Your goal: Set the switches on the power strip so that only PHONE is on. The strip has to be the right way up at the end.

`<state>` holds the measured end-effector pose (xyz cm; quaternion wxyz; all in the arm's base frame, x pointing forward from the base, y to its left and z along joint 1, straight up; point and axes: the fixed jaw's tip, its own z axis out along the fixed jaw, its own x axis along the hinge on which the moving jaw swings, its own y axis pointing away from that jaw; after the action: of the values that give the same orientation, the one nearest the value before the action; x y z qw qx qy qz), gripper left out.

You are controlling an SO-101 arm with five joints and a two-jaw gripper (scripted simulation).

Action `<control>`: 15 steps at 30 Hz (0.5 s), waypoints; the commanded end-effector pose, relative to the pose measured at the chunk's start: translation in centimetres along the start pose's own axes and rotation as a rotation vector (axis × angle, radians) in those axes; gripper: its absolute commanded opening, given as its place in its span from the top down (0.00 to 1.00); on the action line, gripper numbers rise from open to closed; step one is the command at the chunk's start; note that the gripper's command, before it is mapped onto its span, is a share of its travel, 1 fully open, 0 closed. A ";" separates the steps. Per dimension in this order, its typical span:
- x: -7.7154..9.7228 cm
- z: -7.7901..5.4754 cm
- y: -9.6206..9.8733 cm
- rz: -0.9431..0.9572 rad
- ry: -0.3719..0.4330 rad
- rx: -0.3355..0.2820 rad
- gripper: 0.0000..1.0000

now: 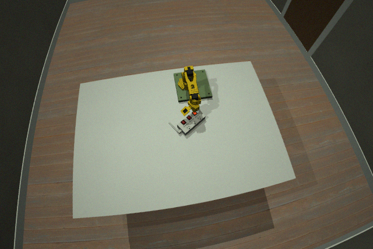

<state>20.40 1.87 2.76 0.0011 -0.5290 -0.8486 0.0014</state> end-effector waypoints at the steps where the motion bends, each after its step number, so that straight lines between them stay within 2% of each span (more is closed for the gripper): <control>1: 0.2 -0.1 -0.1 0.003 -0.001 -0.004 1.00; 15: 0.1 -0.5 0.1 0.003 -0.001 -0.004 1.00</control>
<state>20.26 1.86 2.92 0.0058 -0.5290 -0.8486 0.0048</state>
